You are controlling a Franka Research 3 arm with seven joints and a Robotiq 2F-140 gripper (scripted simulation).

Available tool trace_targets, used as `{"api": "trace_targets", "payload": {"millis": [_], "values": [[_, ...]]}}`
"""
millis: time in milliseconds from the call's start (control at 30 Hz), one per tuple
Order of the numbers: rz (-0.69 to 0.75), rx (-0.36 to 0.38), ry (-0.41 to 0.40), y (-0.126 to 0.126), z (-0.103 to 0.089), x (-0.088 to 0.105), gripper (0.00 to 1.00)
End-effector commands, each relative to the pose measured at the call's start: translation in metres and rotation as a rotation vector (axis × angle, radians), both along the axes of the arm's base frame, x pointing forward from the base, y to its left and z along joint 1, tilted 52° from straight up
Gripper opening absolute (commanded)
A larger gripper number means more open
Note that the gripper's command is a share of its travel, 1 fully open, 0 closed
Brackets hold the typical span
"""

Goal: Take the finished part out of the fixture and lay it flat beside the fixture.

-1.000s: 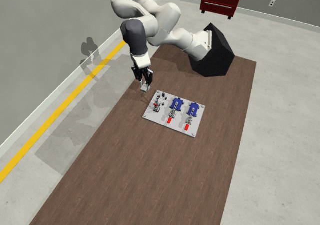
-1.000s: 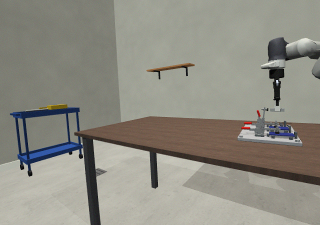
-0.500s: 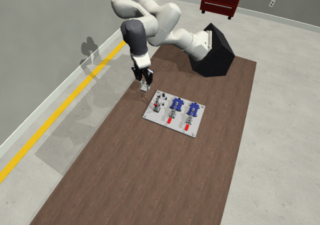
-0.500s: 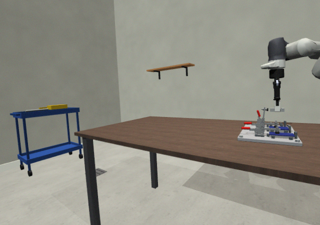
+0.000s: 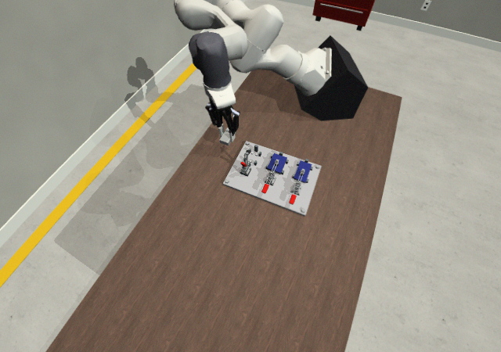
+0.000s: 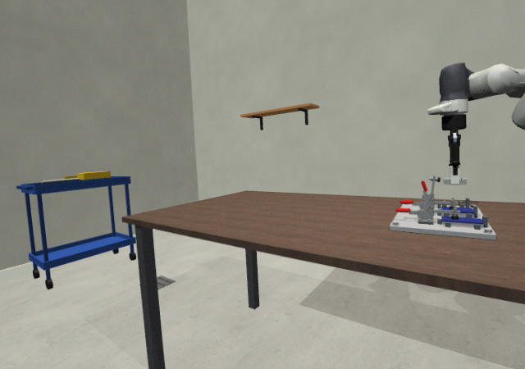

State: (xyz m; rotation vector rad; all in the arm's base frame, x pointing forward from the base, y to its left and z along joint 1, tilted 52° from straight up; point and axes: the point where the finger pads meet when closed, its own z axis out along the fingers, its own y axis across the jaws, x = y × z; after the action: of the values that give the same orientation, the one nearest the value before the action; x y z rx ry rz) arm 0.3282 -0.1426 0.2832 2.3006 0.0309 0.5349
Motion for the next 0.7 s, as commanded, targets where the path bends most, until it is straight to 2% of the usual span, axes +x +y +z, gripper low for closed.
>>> {"api": "trace_targets", "payload": {"millis": [0,667], "values": [[0.006,-0.002,-0.003,-0.001,-0.001,0.003,0.00],[0.002,0.001,0.001,-0.016,-0.014,0.011,0.00]]}}
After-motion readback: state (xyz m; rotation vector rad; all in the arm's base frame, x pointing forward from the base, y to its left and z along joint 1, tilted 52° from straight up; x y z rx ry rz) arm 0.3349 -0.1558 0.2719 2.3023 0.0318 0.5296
